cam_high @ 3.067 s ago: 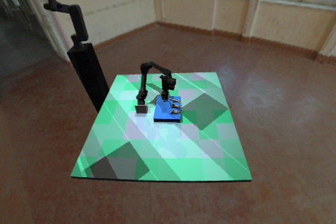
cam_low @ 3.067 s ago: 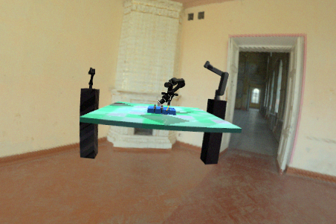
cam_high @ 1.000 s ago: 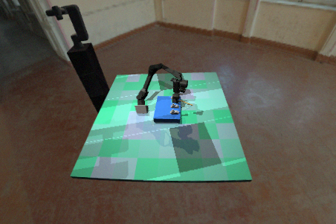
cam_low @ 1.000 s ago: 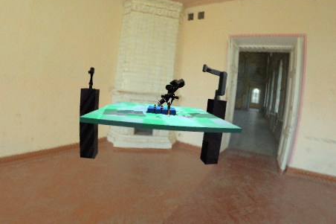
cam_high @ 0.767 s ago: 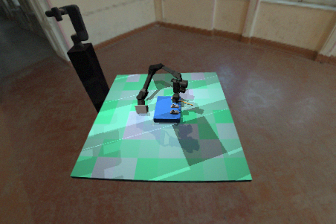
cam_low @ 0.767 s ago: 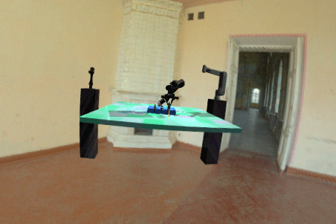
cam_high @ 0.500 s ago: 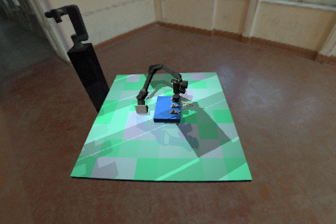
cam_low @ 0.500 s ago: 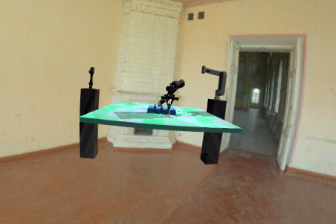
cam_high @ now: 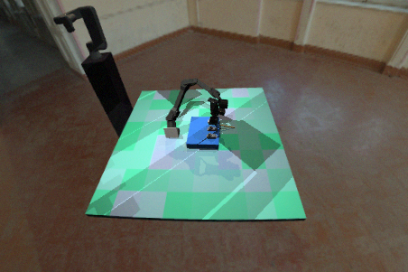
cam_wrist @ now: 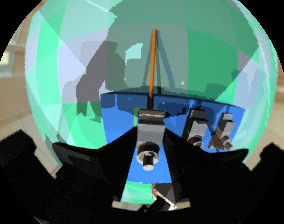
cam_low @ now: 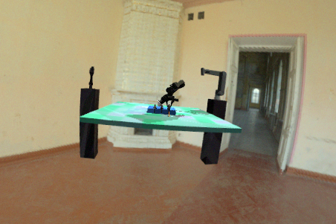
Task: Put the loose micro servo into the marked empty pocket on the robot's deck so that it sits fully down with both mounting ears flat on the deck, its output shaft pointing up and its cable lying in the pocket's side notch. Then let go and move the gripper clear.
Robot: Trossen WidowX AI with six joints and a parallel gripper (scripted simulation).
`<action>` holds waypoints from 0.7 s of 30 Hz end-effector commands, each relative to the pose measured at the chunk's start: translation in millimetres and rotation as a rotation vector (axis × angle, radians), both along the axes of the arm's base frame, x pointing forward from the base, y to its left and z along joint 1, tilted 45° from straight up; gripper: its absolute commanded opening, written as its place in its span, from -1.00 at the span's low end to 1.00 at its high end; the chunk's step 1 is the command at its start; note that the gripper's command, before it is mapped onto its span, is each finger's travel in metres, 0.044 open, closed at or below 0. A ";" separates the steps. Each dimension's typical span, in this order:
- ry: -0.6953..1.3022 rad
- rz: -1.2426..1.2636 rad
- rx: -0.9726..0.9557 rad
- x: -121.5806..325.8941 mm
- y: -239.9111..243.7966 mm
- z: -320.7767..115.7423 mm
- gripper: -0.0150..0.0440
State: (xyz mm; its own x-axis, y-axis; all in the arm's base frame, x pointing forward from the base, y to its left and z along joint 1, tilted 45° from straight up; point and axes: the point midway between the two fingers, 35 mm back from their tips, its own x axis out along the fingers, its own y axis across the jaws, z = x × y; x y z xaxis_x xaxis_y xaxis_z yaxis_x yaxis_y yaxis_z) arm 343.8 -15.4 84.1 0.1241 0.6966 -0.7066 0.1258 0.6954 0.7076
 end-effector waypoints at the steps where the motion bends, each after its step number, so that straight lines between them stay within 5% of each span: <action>1: 0.002 -0.005 0.000 0.1 2.5 -2.4 -0.49; 16: 0.001 -0.005 0.001 1.9 12.7 -12.6 -0.49; 21: 0.001 -0.005 0.001 1.8 11.6 -11.4 -0.05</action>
